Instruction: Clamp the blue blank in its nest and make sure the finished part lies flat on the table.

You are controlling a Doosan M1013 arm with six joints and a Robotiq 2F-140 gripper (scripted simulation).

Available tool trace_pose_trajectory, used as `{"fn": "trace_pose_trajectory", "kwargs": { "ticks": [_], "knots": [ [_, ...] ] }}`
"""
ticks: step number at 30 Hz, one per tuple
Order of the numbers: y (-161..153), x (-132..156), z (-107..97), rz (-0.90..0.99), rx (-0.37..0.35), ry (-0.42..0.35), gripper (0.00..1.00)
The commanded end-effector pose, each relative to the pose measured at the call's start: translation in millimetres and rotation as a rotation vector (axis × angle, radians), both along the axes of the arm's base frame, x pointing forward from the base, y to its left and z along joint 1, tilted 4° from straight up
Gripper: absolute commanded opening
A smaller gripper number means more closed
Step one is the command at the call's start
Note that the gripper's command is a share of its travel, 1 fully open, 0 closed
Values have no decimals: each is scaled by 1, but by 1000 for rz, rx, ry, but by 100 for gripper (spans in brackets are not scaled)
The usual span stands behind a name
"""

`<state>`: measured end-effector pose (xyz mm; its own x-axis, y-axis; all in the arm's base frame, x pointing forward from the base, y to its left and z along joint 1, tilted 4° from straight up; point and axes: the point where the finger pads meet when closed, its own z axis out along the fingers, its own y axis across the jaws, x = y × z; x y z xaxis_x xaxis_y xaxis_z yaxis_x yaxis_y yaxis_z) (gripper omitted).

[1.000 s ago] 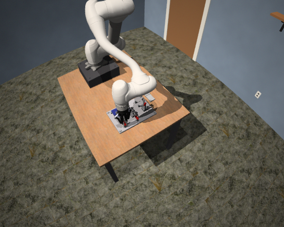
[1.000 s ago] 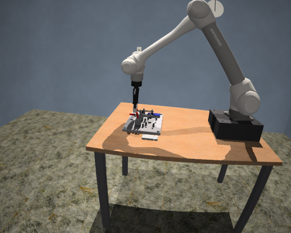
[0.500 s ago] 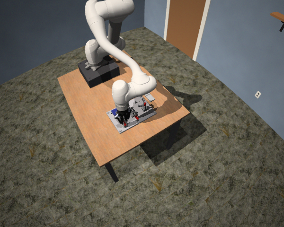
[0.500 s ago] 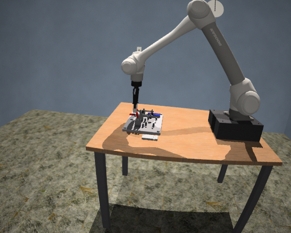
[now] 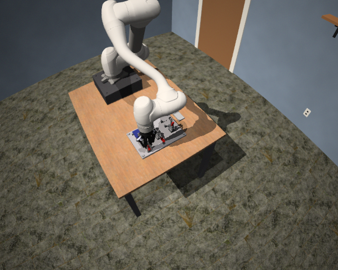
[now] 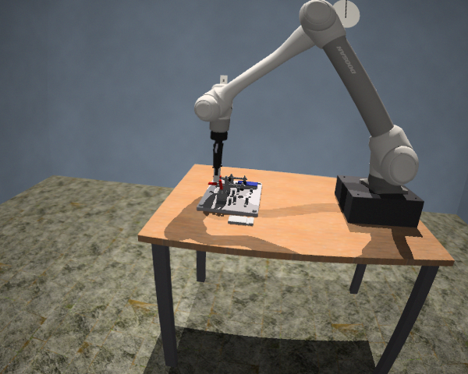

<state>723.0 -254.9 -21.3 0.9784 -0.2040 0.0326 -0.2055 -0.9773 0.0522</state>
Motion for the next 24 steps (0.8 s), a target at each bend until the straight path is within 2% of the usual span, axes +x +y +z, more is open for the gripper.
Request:
{"fn": "trace_pose_trajectory", "kwargs": {
  "ticks": [1,8,9,24],
  "knots": [
    [0,0,0,0,0,0,0],
    [0,0,0,0,0,0,0],
    [0,0,0,0,0,0,28],
    [0,0,0,0,0,0,28]
  ]
}}
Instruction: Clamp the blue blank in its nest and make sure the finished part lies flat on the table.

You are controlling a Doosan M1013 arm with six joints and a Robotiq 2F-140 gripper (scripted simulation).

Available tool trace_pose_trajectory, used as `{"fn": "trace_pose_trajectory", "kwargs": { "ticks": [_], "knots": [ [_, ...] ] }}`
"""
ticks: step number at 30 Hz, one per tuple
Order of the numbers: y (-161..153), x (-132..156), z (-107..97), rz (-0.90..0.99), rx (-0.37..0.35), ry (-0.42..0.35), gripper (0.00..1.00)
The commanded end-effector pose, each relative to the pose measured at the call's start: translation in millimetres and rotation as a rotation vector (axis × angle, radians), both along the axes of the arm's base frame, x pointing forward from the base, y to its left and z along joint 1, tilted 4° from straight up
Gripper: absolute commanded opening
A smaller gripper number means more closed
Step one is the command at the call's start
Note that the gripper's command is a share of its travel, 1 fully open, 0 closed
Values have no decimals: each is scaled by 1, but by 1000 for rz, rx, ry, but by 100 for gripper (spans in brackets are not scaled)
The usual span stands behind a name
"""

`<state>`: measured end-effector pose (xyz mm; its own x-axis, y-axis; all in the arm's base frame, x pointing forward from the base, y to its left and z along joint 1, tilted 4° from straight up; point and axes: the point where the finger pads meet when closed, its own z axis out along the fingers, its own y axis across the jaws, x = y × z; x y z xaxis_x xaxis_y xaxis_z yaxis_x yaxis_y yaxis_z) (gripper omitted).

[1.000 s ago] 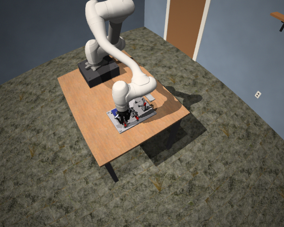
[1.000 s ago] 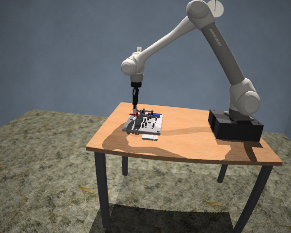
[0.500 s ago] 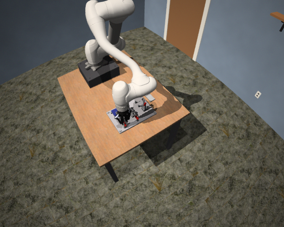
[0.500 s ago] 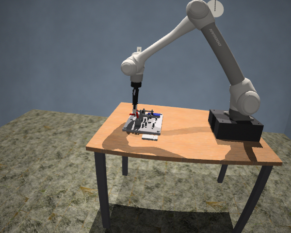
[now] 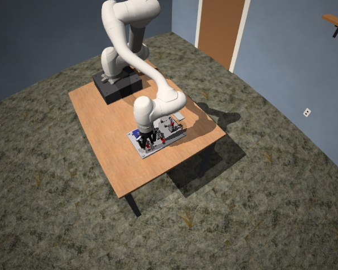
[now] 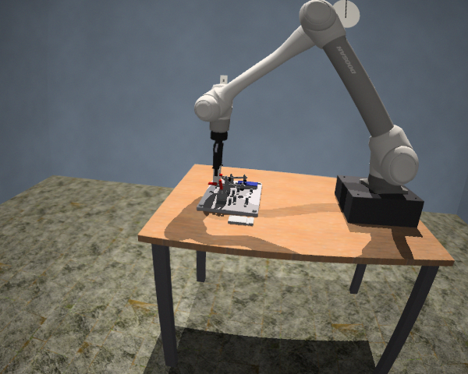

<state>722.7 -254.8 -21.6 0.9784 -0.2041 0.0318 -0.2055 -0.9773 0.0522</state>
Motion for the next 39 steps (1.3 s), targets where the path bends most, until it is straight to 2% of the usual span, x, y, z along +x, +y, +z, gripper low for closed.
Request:
{"fn": "trace_pose_trajectory", "kwargs": {
  "ticks": [1,15,23,25,29,39],
  "knots": [
    [0,0,0,0,0,0,28],
    [0,0,2,0,0,0,28],
    [2,-1,35,0,0,0,28],
    [2,-1,35,0,0,0,28],
    [3,-1,48,0,0,0,28],
    [3,-1,50,0,0,0,28]
  ]
}}
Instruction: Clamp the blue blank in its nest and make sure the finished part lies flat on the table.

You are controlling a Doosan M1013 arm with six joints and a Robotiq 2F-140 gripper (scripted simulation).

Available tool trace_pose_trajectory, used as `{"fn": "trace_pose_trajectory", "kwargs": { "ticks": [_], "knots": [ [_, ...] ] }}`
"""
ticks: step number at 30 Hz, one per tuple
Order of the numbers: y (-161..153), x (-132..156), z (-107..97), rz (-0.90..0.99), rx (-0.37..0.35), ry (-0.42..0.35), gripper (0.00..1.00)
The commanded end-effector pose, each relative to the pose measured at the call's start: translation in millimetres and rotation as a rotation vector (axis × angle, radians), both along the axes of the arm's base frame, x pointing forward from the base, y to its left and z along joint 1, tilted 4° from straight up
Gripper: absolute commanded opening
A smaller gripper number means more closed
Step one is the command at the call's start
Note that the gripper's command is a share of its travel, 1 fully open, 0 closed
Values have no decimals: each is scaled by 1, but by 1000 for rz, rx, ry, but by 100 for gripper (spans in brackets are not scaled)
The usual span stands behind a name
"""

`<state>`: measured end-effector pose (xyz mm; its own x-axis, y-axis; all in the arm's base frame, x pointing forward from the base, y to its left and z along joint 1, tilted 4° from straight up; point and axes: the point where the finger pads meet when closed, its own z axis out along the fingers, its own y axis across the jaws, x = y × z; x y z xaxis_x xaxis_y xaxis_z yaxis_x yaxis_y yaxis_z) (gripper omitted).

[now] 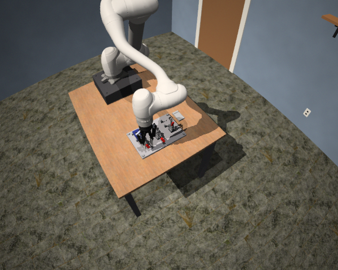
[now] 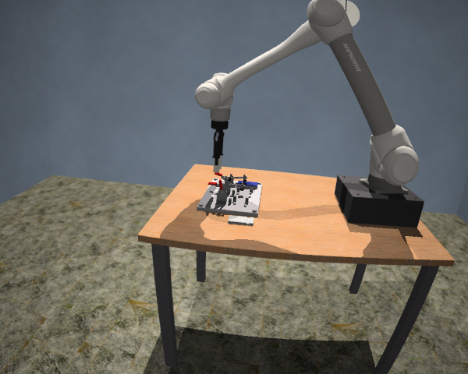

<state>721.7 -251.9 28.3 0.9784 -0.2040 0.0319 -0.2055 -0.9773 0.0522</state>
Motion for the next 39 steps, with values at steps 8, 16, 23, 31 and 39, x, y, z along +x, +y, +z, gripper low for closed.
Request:
{"fn": "trace_pose_trajectory", "kwargs": {
  "ticks": [8,16,23,31,39],
  "knots": [
    [0,0,0,0,0,0,0],
    [0,0,0,0,0,0,0],
    [0,0,0,0,0,0,0],
    [0,0,0,0,0,0,0],
    [0,0,0,0,0,0,0]
  ]
}}
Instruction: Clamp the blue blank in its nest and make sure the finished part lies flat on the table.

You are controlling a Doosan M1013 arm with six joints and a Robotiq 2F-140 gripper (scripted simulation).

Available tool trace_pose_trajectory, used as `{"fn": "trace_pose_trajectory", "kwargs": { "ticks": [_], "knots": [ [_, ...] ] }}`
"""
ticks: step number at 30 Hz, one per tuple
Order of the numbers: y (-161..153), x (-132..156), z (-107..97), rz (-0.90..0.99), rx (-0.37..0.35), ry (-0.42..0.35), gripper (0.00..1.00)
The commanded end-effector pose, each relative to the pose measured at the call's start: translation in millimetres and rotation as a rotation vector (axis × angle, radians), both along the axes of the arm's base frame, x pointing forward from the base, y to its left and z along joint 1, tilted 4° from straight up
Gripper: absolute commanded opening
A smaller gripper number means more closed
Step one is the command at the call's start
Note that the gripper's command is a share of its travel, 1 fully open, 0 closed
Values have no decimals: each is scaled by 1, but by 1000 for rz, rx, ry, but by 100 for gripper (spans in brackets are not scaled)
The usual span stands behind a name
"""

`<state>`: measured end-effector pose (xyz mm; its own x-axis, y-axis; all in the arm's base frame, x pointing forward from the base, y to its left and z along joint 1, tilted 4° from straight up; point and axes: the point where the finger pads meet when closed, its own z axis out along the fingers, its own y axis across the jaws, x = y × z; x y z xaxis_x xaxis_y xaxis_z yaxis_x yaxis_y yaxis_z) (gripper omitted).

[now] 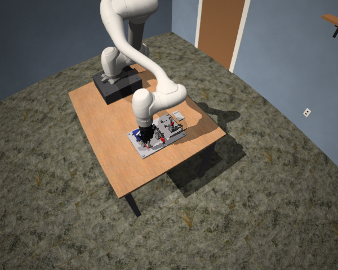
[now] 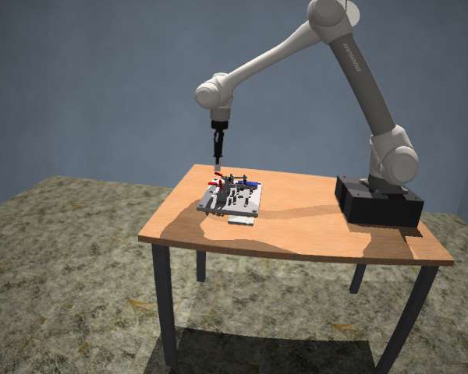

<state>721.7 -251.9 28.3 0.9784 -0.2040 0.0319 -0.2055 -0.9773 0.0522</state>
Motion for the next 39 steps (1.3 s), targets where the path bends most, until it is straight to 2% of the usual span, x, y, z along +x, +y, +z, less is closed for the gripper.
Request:
{"fn": "trace_pose_trajectory", "kwargs": {
  "ticks": [1,27,39],
  "knots": [
    [0,0,0,0,0,0,0],
    [0,-2,0,0,0,0,0],
    [1,-2,9,0,0,0,0]
  ]
}}
